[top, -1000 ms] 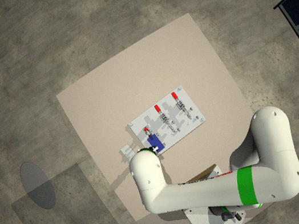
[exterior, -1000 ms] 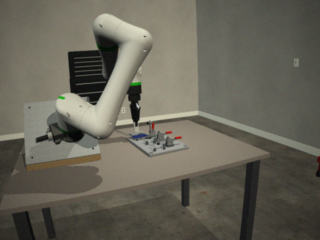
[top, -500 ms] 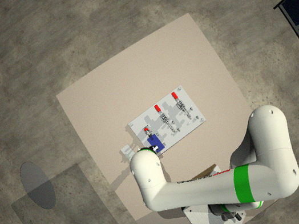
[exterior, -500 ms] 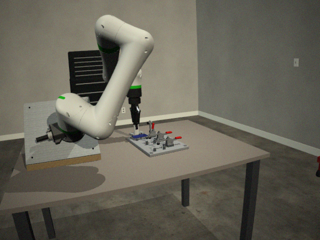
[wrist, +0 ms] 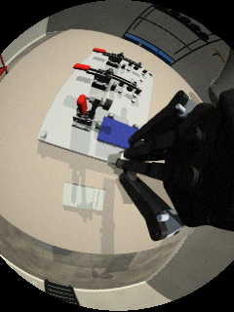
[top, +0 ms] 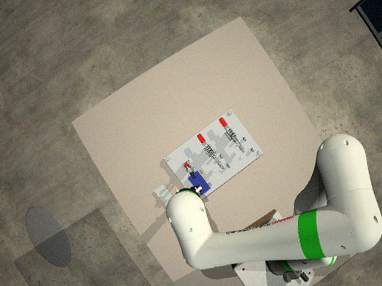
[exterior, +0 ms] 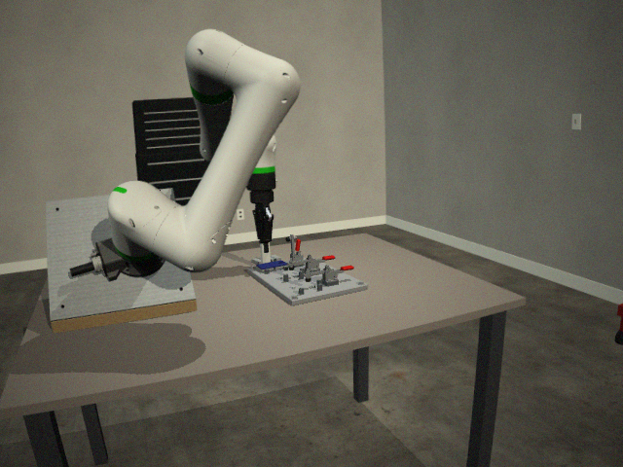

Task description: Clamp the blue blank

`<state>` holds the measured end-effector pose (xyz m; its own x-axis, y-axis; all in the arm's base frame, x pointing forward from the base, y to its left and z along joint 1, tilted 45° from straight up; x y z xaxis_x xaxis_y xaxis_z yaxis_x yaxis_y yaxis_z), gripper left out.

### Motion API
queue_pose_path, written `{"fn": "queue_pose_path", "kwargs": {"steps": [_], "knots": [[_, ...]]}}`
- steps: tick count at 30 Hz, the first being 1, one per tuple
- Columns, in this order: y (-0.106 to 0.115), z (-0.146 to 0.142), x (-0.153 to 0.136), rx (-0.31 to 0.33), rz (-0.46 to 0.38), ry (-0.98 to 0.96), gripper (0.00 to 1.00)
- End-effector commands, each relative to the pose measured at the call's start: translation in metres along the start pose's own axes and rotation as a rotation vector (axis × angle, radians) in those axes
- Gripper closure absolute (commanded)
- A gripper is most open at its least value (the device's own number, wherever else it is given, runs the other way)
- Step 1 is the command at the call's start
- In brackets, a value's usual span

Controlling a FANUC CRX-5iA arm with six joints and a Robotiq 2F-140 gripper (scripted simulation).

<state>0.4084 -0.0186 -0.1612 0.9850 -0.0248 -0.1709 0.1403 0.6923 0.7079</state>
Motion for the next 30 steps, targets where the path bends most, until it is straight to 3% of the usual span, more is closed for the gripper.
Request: {"fn": "queue_pose_path", "kwargs": {"steps": [1, 30], "knots": [[-0.0004, -0.0001, 0.0001, 0.0, 0.0, 0.0, 1.0], [-0.0023, 0.0037, -0.0005, 0.0, 0.0, 0.0, 1.0]]}}
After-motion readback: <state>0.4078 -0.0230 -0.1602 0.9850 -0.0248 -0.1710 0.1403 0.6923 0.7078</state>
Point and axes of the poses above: the point where the finger pads meet when closed, its own y axis back along the fingers, its own z axis across the jaws, x = y × z, the point moved 2 cm from there along y, back along the fingers, and after that the axes turned 10 degrees about y, right-handed, at the moved point
